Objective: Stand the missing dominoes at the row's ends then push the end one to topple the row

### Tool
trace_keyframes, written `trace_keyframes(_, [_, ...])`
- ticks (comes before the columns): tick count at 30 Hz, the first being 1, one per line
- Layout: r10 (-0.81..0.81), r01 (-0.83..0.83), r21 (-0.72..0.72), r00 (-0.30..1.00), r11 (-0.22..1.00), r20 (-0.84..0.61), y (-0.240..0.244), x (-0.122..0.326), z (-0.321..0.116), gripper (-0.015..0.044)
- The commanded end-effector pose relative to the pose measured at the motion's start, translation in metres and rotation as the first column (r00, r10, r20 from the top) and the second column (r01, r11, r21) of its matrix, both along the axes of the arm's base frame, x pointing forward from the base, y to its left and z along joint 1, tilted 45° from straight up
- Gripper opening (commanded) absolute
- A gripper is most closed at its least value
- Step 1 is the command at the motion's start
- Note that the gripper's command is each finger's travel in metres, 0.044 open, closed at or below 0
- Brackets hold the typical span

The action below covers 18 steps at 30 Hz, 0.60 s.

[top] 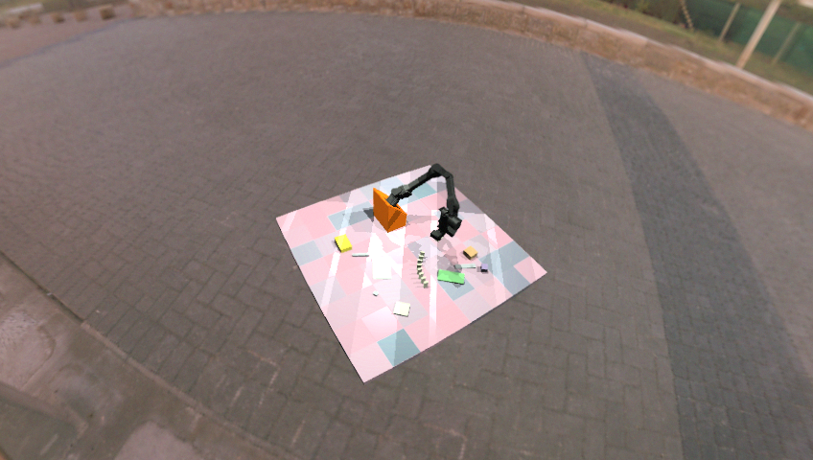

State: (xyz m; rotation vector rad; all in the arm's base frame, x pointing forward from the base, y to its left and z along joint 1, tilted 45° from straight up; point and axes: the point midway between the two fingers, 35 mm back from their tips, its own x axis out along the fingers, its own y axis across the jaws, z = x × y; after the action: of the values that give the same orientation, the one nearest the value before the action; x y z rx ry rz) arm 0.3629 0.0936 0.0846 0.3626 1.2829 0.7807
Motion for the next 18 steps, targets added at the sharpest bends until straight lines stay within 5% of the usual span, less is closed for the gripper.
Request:
trace_keyframes(1, [0.003,-0.003,0.008,1.000,1.000,0.014,-0.023,-0.006,0.030,0.0107])
trace_keyframes(8, [-0.006,0.006,0.008,1.000,1.000,0.006,-0.020,-0.002,0.034,0.0107])
trace_keyframes(18, [-0.121,0.124,0.021,0.987,0.992,-0.106,0.040,0.041,0.101,0.0107])
